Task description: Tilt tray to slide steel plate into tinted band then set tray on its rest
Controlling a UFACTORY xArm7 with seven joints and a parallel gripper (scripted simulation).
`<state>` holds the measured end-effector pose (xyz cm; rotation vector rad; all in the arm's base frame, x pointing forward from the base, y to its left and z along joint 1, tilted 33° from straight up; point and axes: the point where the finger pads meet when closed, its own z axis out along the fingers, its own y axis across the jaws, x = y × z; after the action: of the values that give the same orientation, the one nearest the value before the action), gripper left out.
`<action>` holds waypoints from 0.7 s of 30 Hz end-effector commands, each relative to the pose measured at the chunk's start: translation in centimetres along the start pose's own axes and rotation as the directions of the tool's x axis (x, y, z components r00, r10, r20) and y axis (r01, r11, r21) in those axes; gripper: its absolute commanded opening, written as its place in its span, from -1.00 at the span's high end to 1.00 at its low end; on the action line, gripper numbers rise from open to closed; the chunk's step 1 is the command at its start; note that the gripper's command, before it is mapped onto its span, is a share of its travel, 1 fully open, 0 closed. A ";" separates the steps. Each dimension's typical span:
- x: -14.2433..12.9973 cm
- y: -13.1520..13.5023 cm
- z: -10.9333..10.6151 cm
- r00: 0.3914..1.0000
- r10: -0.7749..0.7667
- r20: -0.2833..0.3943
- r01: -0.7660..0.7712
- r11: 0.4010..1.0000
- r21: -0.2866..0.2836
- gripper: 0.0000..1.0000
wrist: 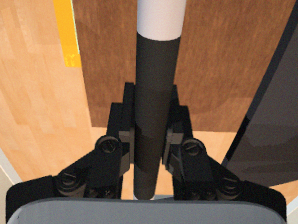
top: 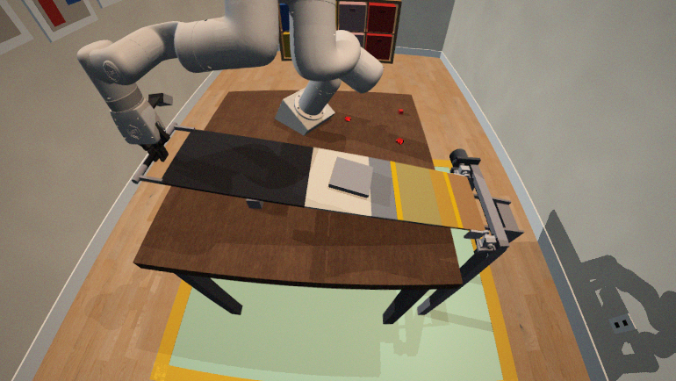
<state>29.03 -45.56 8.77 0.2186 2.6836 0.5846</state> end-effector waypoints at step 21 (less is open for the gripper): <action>-0.1 0.7 -4.0 1.000 0.000 0.005 0.000 1.000 0.001 1.00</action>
<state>29.70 -45.22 7.24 0.2177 2.6814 0.5930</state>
